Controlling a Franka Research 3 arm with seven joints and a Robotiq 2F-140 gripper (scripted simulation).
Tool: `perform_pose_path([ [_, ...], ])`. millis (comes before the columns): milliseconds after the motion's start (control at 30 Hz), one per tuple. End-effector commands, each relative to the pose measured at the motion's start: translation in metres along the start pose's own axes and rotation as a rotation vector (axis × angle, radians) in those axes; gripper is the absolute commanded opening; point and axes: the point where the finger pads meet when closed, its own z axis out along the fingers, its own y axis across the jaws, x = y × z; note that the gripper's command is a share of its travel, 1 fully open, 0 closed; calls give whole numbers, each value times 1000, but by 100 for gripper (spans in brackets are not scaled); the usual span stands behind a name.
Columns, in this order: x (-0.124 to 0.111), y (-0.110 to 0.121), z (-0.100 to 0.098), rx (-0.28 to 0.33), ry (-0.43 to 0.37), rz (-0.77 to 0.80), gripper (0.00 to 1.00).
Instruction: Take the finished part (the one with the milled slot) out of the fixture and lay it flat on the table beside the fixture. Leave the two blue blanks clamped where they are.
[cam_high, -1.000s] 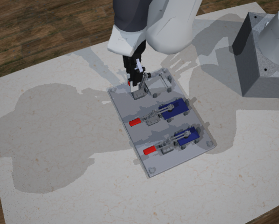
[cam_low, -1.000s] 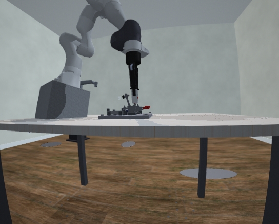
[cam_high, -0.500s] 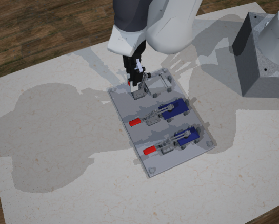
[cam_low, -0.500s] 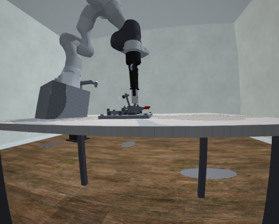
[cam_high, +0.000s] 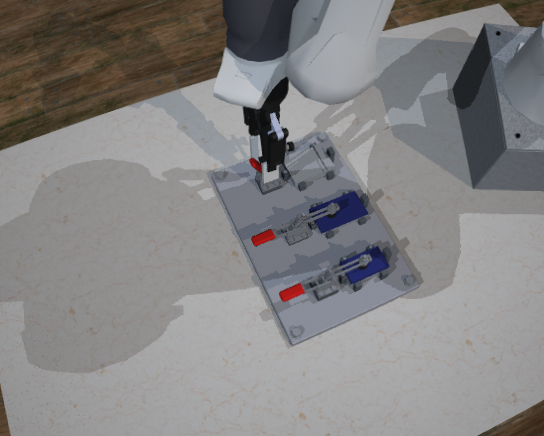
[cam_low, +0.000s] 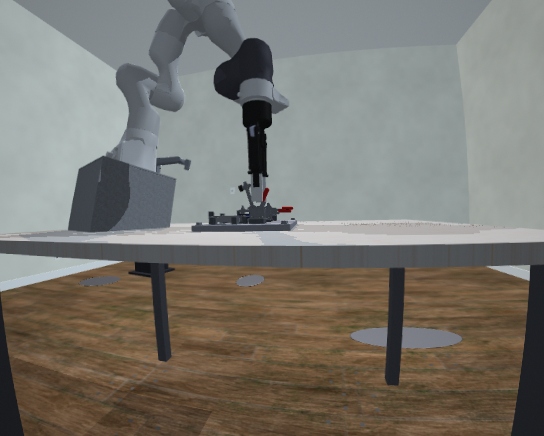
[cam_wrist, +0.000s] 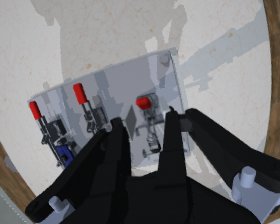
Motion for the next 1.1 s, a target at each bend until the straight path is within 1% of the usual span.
perform_pose_path([
  [0,-3,0,0,1,-6,-7,28],
  [767,-3,0,-1,1,-6,-7,28],
  [900,-3,0,-6,1,-6,-7,28],
  [1067,-3,0,-18,1,-6,-7,28],
])
